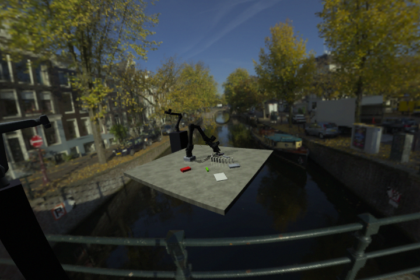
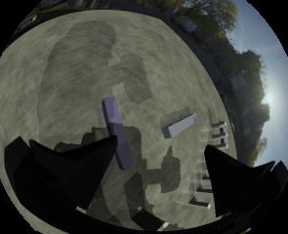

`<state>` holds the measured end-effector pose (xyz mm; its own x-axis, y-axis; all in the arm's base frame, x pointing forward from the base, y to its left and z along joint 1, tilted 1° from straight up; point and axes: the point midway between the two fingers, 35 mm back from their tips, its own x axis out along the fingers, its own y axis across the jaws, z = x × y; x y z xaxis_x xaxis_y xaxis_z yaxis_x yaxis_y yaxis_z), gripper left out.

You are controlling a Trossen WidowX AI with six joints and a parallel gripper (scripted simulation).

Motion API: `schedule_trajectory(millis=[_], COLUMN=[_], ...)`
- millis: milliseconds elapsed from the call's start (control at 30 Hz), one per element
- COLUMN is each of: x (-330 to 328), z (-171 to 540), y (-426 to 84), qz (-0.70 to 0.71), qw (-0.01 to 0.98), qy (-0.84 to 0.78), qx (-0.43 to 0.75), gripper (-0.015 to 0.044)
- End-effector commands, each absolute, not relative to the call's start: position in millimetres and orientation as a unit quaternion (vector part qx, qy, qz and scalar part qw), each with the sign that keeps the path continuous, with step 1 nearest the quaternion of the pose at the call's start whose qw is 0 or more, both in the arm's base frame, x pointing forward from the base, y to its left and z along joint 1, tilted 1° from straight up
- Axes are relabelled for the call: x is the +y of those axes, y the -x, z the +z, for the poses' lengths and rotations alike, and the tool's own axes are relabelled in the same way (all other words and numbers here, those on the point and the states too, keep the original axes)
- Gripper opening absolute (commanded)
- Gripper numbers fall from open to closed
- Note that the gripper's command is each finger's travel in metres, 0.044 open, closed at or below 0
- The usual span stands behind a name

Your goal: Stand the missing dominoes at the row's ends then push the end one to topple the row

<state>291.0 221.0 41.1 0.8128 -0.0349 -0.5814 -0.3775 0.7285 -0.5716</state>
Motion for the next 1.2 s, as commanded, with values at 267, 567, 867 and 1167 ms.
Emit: schedule_trajectory(millis=[267, 567, 867, 1167], x=[170.3, 151.6, 151.6, 153.3], z=[91.6, 106.4, 106.5, 61.0], y=[-263.5, -235.4, -235.0, -237.9], qz=[0.386, 0.443, 0.443, 0.443], qw=[0.626, 0.562, 0.562, 0.562], qy=[0.463, 0.448, 0.448, 0.448], qx=[0.494, 0.537, 0.537, 0.537], gripper=[0.044, 0.044, 0.044, 0.044])
